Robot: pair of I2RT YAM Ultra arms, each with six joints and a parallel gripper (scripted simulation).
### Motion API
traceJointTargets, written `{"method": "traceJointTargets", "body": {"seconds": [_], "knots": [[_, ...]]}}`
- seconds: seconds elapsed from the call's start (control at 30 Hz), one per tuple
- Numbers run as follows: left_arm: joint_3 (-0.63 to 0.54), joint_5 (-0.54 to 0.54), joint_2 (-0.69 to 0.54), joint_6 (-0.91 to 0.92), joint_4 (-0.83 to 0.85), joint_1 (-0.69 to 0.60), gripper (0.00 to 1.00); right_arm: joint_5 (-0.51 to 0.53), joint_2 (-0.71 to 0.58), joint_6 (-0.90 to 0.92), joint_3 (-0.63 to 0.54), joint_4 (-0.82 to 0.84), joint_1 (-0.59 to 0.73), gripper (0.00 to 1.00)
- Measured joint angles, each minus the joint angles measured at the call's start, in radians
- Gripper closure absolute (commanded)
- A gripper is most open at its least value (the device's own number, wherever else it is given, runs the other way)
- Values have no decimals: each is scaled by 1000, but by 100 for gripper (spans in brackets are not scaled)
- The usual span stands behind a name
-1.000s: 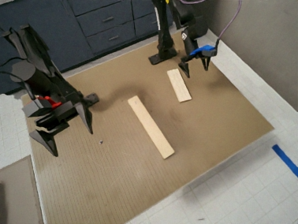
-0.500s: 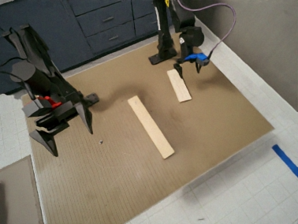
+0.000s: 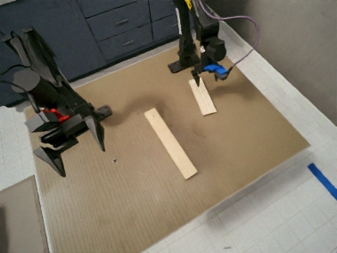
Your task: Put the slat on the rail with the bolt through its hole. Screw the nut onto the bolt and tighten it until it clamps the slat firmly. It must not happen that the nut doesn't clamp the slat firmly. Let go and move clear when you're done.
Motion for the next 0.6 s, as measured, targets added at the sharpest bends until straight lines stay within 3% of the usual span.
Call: {"method": "traceJointTargets", "body": {"seconds": [0.6], "knots": [[-66, 0, 20, 21, -216, -15, 0, 0, 0, 0, 0, 0, 0, 0]]}}
